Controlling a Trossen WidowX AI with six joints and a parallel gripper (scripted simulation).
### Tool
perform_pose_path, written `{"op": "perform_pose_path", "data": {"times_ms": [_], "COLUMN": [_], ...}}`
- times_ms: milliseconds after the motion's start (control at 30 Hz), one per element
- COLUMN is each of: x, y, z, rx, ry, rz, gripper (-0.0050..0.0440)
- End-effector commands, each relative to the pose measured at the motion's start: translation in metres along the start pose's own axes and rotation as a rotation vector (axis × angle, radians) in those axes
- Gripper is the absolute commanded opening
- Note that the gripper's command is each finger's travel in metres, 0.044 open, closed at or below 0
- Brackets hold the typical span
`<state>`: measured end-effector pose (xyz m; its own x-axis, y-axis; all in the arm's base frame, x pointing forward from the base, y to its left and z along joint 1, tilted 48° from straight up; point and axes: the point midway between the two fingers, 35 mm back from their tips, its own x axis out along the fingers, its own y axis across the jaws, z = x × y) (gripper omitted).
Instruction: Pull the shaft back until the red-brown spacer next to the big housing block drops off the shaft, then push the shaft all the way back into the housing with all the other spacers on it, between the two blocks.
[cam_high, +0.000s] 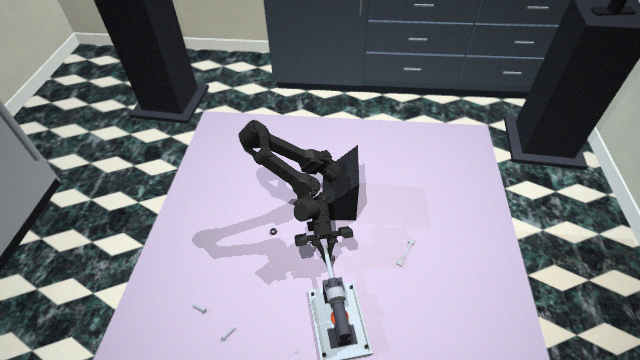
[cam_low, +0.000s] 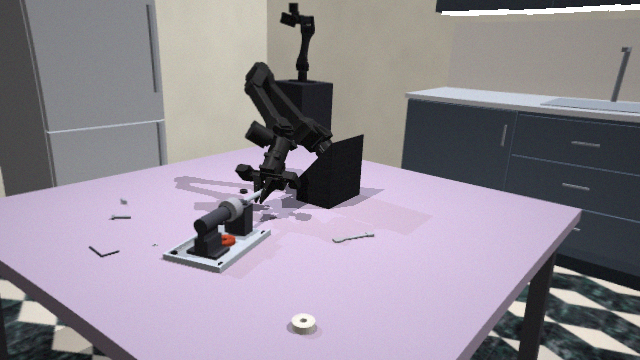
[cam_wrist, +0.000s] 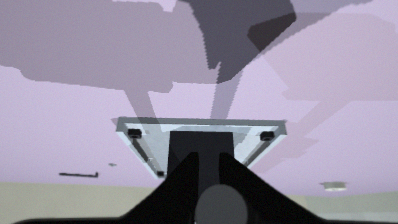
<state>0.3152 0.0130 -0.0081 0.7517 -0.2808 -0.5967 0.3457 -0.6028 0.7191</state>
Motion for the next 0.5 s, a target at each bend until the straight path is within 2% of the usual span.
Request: {"op": "perform_pose_path", "data": {"times_ms": [0, 467], "x": [-0.0024, -0.0012], "y": [0.0043, 0.0026], "z": [-0.0073, -0.0078], "rx": [0.004, 0.008], "ry": [0.023, 0.020], "rz": [0.008, 0.009], "gripper": [-0.0050, -0.0050]}}
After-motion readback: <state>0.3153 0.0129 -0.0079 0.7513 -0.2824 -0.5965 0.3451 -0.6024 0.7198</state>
